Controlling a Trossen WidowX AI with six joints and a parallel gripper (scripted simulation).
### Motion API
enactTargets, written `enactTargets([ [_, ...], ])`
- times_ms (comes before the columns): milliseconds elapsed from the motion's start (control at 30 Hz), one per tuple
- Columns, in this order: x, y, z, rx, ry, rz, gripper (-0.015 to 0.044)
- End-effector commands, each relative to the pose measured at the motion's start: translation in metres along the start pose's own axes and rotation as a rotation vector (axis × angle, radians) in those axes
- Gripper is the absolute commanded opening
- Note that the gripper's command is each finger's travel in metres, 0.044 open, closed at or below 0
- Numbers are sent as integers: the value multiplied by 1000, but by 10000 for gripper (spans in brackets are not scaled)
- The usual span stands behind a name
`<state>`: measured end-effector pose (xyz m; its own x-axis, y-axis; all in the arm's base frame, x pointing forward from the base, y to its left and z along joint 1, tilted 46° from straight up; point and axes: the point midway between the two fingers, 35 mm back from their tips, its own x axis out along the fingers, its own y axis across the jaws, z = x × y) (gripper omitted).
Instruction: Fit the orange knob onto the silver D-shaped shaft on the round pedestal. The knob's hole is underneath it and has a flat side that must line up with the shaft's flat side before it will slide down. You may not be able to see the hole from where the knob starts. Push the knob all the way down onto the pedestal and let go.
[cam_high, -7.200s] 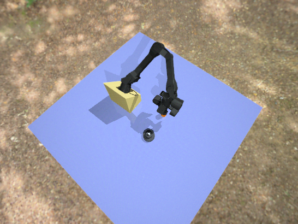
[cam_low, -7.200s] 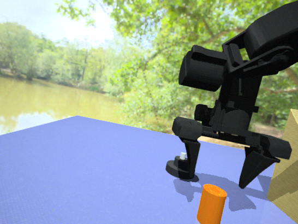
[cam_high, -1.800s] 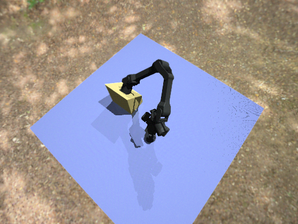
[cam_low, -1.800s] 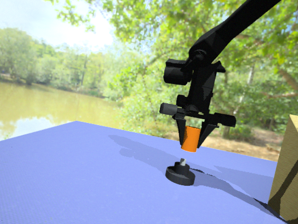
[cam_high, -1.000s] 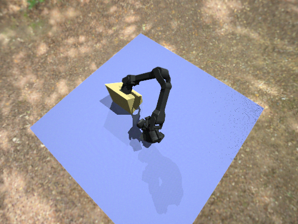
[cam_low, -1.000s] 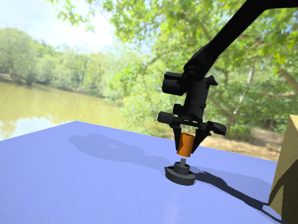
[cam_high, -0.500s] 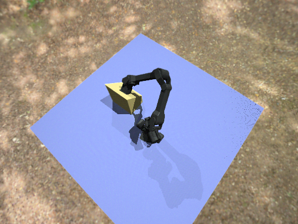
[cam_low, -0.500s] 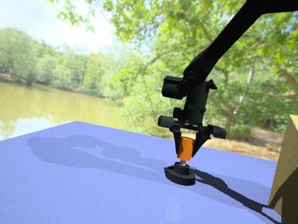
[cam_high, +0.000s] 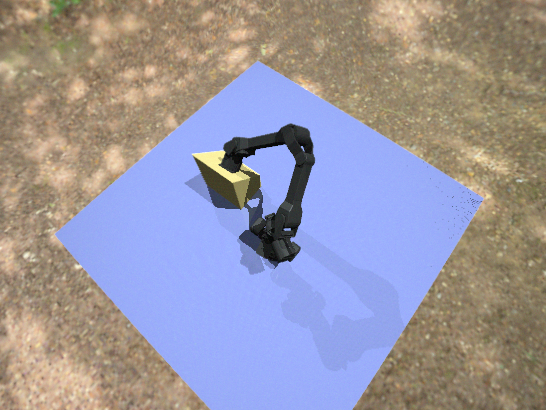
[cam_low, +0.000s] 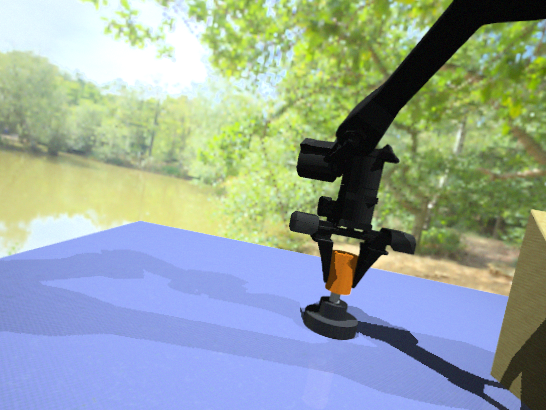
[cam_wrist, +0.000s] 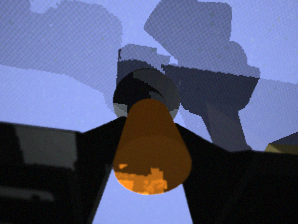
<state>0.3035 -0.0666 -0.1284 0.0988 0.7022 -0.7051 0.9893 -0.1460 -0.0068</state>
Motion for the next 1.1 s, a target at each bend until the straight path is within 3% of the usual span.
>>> enactTargets([
  [0,-3,2,-1,-27,0,7,0],
  [200,-4,3,0,-211,0,7,0],
  [1067,-4,3,0,-237,0,7,0],
])
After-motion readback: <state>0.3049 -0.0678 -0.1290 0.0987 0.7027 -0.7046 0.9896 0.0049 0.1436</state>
